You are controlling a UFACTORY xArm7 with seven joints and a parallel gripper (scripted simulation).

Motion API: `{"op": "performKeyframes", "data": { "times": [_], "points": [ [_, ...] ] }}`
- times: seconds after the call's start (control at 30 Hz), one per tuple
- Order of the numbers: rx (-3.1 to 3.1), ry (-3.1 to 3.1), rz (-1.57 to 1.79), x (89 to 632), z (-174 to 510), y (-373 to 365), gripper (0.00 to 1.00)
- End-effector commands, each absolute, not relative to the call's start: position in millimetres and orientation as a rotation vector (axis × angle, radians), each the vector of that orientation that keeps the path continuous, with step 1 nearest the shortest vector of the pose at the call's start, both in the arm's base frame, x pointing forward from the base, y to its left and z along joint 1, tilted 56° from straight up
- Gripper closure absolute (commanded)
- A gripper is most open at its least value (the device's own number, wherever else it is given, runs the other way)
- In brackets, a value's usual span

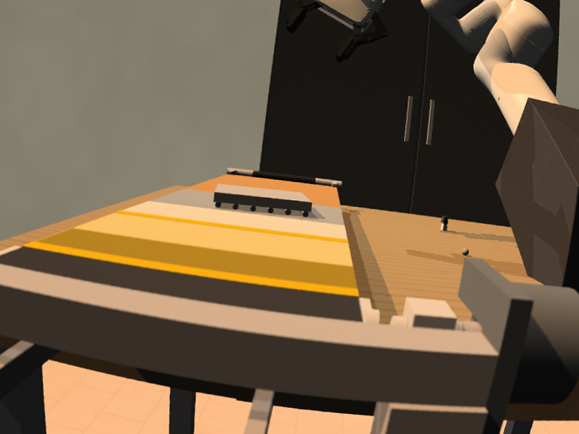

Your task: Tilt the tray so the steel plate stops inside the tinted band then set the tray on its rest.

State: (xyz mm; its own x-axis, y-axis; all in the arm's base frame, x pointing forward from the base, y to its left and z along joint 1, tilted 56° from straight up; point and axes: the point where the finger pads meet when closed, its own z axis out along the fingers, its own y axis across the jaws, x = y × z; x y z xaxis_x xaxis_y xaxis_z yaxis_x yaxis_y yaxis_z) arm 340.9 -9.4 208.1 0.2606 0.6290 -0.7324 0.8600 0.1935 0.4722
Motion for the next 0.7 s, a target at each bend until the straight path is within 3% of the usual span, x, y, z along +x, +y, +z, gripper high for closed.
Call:
{"op": "performKeyframes", "data": {
  "times": [0.0, 0.67],
  "points": [
    [1.54, 1.422, -0.274, 343.7, 211.9, -11.4, 0.0],
    [1.824, 1.056, -0.184, 361.2, 249.7, -59.7, 0.0]
  ]
}}
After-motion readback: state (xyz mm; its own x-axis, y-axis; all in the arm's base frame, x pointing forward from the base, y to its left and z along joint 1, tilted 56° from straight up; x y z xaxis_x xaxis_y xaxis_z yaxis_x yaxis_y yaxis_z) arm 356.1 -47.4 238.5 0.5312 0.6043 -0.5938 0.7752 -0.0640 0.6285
